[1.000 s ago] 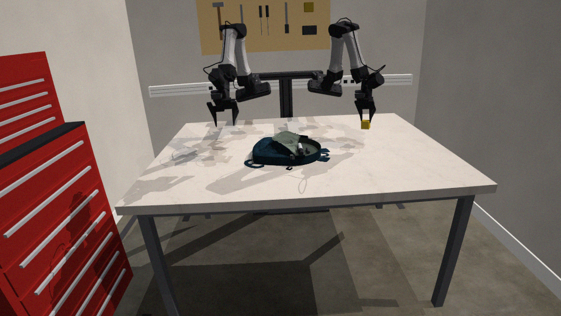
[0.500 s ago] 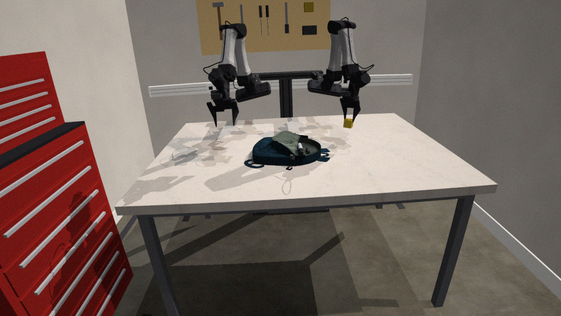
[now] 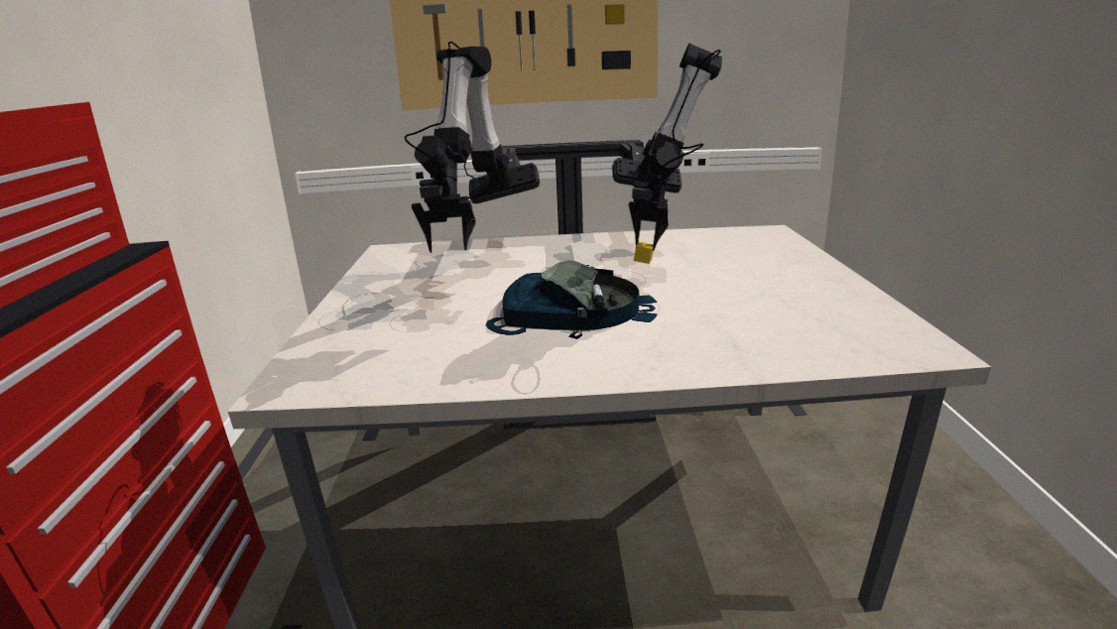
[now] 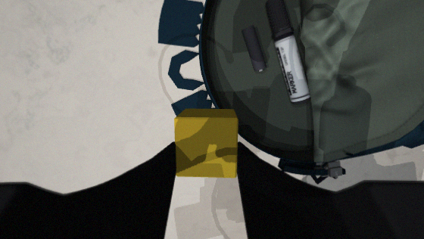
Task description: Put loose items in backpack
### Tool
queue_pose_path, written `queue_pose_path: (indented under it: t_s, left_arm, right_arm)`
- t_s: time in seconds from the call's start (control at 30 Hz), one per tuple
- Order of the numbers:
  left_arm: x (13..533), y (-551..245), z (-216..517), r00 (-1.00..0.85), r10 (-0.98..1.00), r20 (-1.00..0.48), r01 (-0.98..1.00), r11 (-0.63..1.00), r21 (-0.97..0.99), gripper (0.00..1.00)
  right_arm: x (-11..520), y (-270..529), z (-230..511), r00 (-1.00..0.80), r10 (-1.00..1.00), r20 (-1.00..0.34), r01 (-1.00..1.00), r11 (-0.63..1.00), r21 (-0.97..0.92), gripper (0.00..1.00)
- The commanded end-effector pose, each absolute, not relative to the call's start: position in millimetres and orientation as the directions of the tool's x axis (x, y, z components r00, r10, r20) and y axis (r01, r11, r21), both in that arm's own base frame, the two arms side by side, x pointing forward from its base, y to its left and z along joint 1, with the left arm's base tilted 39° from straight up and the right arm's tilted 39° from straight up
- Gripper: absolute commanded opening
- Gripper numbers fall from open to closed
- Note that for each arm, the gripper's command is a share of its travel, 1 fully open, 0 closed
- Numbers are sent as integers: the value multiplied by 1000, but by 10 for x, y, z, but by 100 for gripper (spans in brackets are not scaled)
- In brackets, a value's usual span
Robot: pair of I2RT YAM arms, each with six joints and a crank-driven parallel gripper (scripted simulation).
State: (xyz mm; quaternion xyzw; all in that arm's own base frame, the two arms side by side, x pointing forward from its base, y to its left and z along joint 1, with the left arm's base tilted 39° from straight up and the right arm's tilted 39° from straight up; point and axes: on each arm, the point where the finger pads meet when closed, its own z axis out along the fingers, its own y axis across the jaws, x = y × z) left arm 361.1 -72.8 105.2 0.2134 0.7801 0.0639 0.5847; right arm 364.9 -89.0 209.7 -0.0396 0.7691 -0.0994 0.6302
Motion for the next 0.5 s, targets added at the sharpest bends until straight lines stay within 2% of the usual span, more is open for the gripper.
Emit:
queue_pose_path:
  t_s: [0.0, 0.17, 0.43, 0.47]
  left_arm:
    - [3882, -864, 1275, -196, 303, -933, -21, 950, 313, 37]
    - [4027, -1356, 1216, -193, 235, -953, -88, 963, 255, 37]
    - [4102, -1279, 1370, -177, 210, -961, -124, 964, 234, 37]
    - [4124, -1267, 1220, -205, 225, -953, -119, 960, 253, 37]
  right_arm:
    - [3656, -878, 2164, -185, -193, -964, 64, 976, -208, 90]
    - [3656, -878, 2164, -185, -193, -964, 64, 976, -208, 90]
    - [3656, -878, 2164, -185, -193, -964, 64, 976, -208, 90]
    - [3656, -878, 2164, -185, -193, -964, 64, 976, -208, 90]
